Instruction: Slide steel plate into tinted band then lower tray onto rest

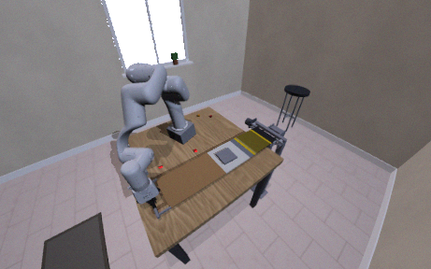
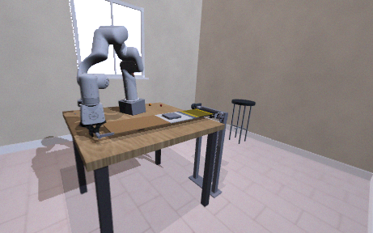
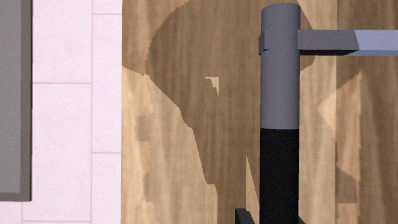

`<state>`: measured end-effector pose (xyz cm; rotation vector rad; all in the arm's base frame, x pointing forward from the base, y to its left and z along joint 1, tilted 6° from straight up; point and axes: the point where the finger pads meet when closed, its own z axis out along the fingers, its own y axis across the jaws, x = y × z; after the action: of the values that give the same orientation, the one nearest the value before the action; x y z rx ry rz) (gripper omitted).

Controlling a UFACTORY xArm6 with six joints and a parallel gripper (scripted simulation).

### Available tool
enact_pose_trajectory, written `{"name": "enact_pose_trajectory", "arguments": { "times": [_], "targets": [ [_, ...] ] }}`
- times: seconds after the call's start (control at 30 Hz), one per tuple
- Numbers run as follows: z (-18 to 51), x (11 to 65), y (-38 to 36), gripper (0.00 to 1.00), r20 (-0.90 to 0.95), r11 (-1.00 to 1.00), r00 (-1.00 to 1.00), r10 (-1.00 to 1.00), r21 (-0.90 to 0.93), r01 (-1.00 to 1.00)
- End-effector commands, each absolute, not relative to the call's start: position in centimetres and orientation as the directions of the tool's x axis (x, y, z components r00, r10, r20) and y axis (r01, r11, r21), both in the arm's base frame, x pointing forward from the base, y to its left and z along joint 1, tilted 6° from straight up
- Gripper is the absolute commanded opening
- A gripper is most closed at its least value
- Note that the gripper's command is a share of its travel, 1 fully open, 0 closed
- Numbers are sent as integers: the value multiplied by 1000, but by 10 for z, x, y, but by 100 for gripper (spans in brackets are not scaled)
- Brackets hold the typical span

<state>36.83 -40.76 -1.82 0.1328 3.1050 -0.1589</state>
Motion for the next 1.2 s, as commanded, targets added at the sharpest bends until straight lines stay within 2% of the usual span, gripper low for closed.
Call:
{"name": "enact_pose_trajectory", "arguments": {
  "times": [0.0,0.37,1.17],
  "targets": [
    [-16,370,-409,0,-38,991,-996,83,-104,87],
    [-13,370,-409,0,-38,991,-996,83,-104,87],
    [90,367,-391,0,-38,991,-996,83,-104,87]
  ]
}}
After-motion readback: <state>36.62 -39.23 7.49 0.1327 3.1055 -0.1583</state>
